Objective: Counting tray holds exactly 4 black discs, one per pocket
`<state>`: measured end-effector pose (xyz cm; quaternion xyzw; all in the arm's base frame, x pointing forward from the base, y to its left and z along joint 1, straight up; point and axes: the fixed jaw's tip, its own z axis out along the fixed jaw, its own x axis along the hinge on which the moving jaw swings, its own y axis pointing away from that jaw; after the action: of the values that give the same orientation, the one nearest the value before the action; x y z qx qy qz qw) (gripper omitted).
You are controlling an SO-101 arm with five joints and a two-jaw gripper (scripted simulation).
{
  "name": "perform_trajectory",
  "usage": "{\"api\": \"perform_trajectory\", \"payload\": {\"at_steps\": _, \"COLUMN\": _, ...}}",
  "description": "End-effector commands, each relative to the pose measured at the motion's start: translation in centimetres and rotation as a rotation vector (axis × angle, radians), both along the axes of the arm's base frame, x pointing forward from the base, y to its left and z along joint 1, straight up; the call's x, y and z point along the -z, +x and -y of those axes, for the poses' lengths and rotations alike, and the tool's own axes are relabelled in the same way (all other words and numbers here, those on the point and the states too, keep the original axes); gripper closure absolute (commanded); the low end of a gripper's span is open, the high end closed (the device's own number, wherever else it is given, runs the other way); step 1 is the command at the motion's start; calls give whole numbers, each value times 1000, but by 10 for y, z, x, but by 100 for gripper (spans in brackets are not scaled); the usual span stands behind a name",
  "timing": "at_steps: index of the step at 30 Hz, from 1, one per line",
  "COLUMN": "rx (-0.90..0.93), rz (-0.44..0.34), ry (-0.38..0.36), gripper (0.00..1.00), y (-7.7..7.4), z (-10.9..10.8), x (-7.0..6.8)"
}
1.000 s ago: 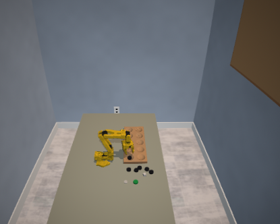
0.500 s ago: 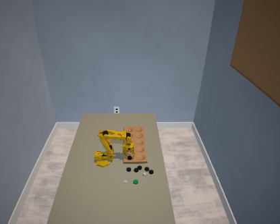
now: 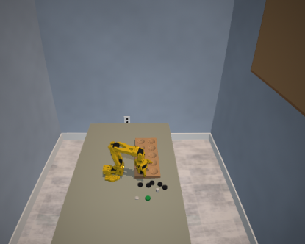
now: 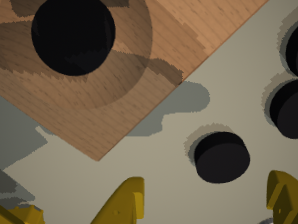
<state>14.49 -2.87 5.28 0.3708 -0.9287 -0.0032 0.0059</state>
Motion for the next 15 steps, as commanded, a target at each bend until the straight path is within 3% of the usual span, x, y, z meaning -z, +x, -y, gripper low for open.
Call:
{"api": "perform_trajectory", "payload": {"at_steps": 1, "rx": 217, "rz": 58, "ry": -11, "gripper": 76, "y": 8, "z": 10, "x": -6}}
{"api": "perform_trajectory", "payload": {"at_steps": 9, "rx": 579, "rz": 58, "ry": -9, "gripper": 76, "y": 9, "z": 25, "x": -4}}
{"api": "perform_trajectory", "payload": {"at_steps": 15, "rx": 686, "rz": 58, "ry": -9, "gripper": 76, "y": 9, "z": 30, "x": -3}}
